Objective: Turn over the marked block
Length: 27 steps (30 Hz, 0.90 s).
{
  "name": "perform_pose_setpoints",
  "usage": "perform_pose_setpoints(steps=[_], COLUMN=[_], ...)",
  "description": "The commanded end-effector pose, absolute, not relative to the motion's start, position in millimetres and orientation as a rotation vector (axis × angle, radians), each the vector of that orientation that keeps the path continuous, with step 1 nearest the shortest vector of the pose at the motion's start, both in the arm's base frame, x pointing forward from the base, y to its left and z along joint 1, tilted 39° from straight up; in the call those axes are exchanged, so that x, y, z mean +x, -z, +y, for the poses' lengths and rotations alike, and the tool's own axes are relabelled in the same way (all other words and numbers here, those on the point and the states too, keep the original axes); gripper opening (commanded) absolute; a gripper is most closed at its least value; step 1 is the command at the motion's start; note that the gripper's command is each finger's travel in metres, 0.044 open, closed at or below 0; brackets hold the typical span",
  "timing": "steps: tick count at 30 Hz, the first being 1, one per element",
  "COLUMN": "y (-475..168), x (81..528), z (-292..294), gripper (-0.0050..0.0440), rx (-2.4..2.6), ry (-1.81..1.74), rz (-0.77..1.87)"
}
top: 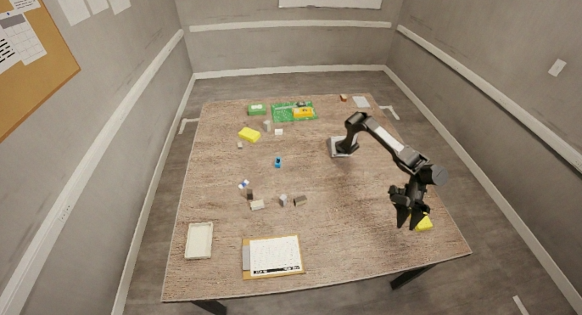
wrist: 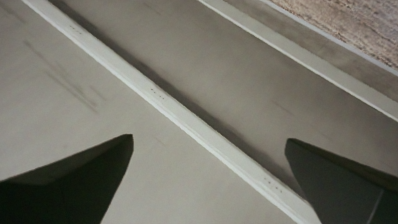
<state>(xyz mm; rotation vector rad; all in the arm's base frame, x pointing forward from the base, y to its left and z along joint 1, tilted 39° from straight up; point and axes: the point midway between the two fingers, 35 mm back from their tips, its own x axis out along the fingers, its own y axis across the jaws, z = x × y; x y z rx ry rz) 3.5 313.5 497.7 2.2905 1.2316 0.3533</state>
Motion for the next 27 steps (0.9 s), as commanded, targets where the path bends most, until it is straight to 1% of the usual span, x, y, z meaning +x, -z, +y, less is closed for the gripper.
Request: perform_pose_setpoints(steps=[1,12,14,15,25,27], y=[-499,-477,-477,-474,-443,-440], x=[24,100,100,108,194,202], z=[305,298,298,296,258,252], gripper=[0.044,0.044,0.044,0.044,0.044,0.044], rx=[2.263,1.979,1.979,1.946,1.536,1.489], ry=[-0.402,-0.498,-0.498,-0.502,-0.494,-0.487], rz=[1.162,0.821,0.821,0.787,0.443,0.41])
